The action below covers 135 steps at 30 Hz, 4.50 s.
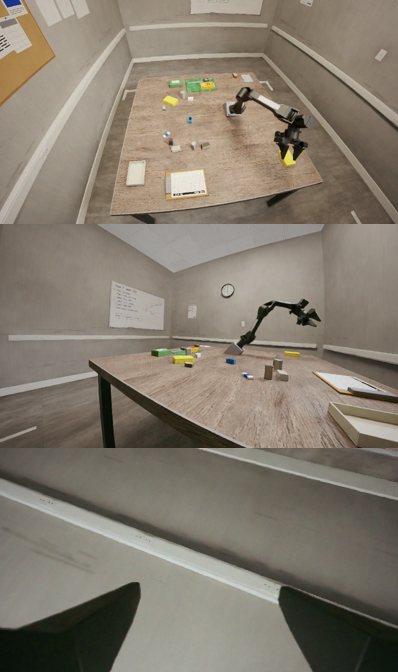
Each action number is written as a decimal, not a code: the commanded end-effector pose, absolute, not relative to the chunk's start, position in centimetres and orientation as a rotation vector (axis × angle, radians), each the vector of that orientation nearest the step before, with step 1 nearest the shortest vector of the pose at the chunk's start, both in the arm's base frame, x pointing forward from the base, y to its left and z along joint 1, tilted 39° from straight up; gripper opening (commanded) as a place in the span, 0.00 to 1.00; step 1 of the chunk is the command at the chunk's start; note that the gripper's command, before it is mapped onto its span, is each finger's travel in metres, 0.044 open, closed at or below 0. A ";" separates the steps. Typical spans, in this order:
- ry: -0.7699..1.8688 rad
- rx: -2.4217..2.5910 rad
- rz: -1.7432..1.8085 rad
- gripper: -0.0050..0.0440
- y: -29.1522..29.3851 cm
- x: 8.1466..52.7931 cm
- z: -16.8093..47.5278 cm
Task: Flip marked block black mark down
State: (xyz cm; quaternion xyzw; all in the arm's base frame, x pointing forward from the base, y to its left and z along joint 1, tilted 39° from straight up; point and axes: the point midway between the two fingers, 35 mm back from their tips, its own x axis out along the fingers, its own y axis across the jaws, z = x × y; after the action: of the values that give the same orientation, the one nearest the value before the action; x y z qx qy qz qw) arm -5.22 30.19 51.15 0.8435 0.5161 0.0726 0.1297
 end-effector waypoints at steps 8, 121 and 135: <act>1.512 2.475 0.211 0.92 29.5 -4.8 51.9; 0.215 0.255 0.014 1.00 -0.8 35.1 27.9; 0.843 0.970 -0.208 1.00 -3.3 37.9 15.3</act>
State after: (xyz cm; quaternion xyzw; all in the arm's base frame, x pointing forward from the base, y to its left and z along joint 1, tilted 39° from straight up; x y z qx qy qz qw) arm 37.28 -2.93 15.62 0.4112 0.3600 -0.0871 0.8329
